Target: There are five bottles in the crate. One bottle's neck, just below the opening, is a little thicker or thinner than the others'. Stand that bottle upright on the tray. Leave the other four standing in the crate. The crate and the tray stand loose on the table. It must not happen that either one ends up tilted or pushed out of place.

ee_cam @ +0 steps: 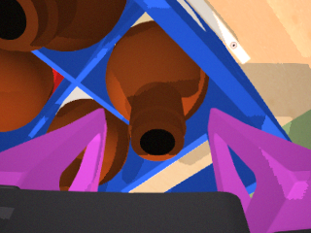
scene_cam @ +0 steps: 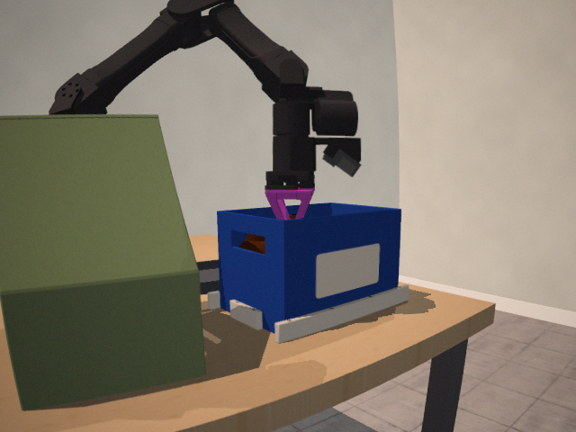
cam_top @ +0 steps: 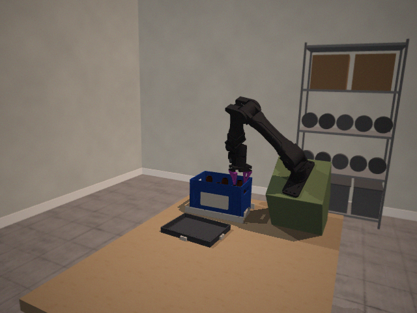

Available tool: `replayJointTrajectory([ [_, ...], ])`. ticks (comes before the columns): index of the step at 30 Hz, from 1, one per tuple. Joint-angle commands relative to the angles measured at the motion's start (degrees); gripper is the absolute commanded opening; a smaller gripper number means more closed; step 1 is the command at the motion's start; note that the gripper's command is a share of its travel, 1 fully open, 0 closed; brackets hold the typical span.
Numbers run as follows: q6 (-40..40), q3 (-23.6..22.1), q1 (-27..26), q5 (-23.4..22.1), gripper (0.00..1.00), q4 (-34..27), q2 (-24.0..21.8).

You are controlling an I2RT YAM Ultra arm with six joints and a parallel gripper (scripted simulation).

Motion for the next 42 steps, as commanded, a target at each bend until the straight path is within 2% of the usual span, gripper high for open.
replayJointTrajectory([
  [1,0.3,0.3,-0.6,0.0,0.61,0.4,-0.4],
  [10,0.3,0.3,-0.6,0.0,0.61,0.3,-0.5],
  [23,-1.3,1.8,-1.9,0.7,0.61,-3.0,-2.9],
  [42,-6.0,5.7,-6.2,2.0,0.61,-14.1,-7.8],
])
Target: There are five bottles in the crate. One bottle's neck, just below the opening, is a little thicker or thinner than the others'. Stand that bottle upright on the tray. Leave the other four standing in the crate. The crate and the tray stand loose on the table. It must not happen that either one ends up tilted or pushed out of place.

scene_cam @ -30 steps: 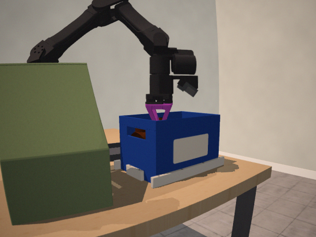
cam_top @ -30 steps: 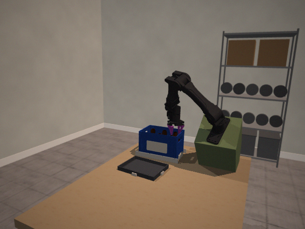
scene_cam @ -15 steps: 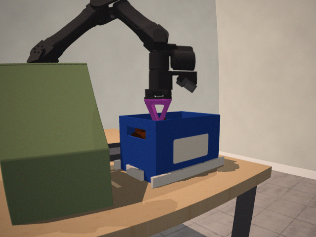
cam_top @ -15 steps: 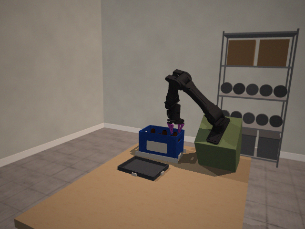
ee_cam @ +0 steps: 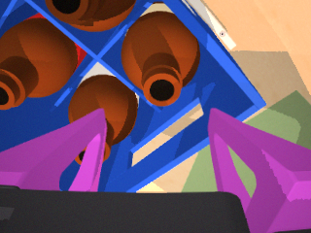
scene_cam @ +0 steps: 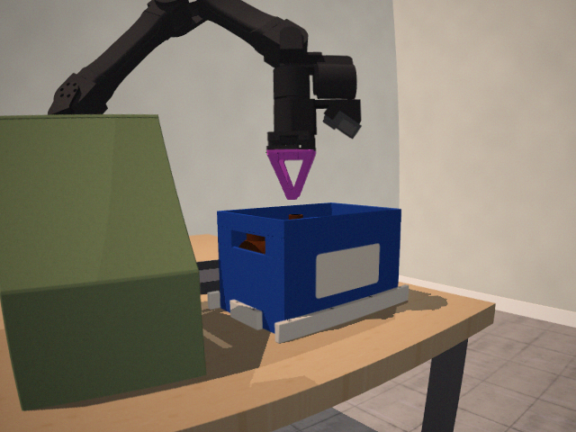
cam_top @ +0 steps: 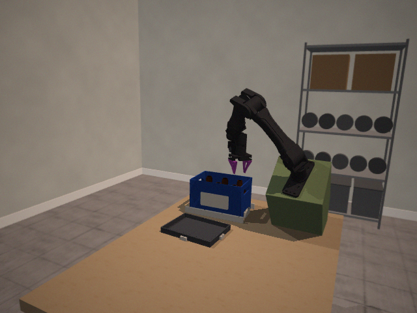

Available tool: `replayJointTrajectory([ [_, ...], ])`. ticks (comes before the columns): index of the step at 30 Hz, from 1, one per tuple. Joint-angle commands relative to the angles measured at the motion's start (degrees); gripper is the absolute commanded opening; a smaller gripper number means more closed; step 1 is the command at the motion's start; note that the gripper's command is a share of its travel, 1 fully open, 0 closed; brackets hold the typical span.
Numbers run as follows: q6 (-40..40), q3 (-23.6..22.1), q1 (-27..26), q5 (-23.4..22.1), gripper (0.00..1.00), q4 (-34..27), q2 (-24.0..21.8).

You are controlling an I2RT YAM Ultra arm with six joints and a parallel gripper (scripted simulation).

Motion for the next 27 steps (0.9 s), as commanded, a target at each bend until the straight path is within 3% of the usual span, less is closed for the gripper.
replayJointTrajectory([
  [1,-1.6,2.1,-2.0,0.7,0.61,-3.3,-1.9],
  [26,-2.9,3.8,-3.1,0.9,0.61,-6.7,-2.6],
  [27,-2.9,3.8,-3.1,0.9,0.0,-5.5,-2.7],
])
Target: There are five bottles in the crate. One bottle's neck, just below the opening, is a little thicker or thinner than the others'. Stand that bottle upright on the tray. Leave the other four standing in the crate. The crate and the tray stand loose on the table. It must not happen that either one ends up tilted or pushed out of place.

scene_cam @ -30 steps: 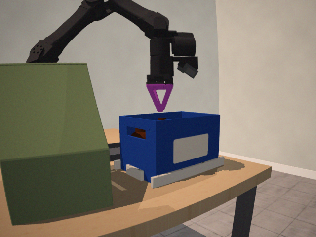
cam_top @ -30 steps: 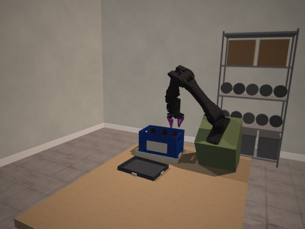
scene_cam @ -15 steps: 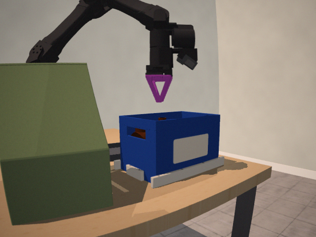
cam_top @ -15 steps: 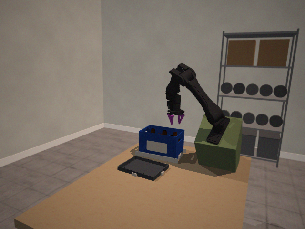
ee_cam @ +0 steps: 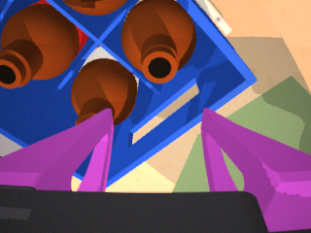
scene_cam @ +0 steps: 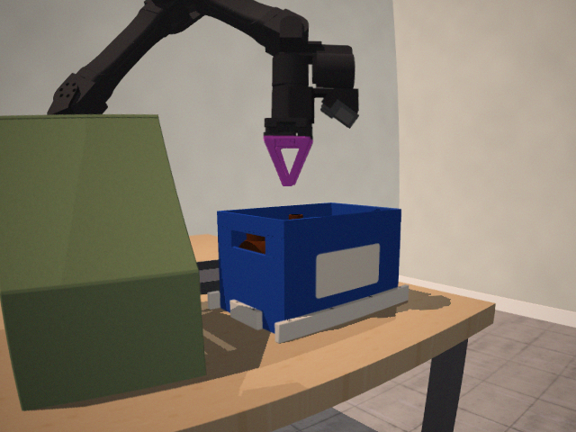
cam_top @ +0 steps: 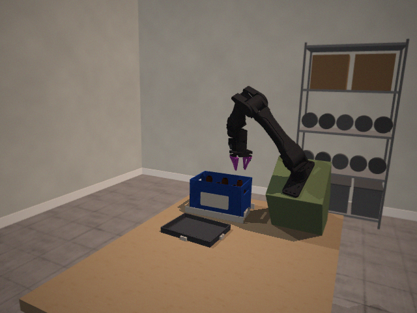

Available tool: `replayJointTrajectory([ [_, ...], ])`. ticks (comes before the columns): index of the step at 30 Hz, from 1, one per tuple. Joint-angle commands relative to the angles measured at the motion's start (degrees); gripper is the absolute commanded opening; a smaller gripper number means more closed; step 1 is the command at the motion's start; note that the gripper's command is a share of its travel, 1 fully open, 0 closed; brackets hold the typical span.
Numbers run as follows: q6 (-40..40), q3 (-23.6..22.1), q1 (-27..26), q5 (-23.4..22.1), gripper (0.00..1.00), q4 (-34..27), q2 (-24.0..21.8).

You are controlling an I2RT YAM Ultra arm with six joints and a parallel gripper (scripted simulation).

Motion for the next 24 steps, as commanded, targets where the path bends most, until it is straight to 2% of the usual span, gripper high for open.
replayJointTrajectory([
  [1,-0.5,1.7,-1.6,0.3,0.0,0.8,-1.4],
  [24,-0.5,1.7,-1.6,0.3,0.0,0.8,-1.4],
])
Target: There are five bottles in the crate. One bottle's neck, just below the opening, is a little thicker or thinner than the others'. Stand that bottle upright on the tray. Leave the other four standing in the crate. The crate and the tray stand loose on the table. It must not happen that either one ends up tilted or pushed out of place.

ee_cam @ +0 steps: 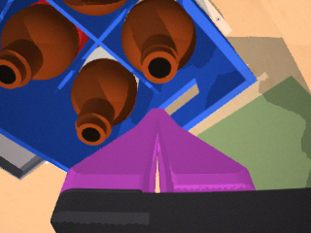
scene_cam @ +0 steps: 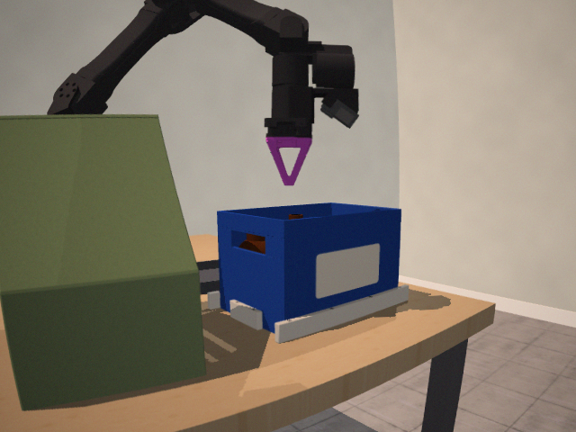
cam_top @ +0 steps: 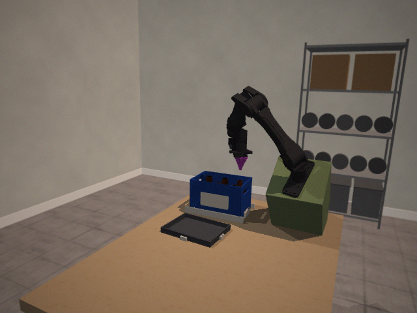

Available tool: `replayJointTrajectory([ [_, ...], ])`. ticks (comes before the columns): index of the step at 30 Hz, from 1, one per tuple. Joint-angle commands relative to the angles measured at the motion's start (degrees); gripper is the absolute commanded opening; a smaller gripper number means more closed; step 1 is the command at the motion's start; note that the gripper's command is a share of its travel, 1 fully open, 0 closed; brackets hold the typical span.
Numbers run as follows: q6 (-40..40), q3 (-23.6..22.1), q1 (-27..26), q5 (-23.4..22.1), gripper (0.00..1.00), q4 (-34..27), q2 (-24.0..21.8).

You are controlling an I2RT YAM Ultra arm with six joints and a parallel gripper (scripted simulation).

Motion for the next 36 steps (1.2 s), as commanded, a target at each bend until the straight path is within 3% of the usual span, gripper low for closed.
replayJointTrajectory([
  [1,-0.5,1.7,-1.6,0.3,0.0,0.8,-1.4],
  [21,-0.1,1.5,-1.5,0.2,0.0,1.0,-1.9],
  [24,3.7,-5.5,3.1,-1.5,0.0,1.9,-6.8],
  [29,9.0,-12.5,8.1,-3.3,0.0,3.4,-14.8],
  [36,10.8,-14.0,8.1,-3.3,0.0,4.2,-17.0],
])
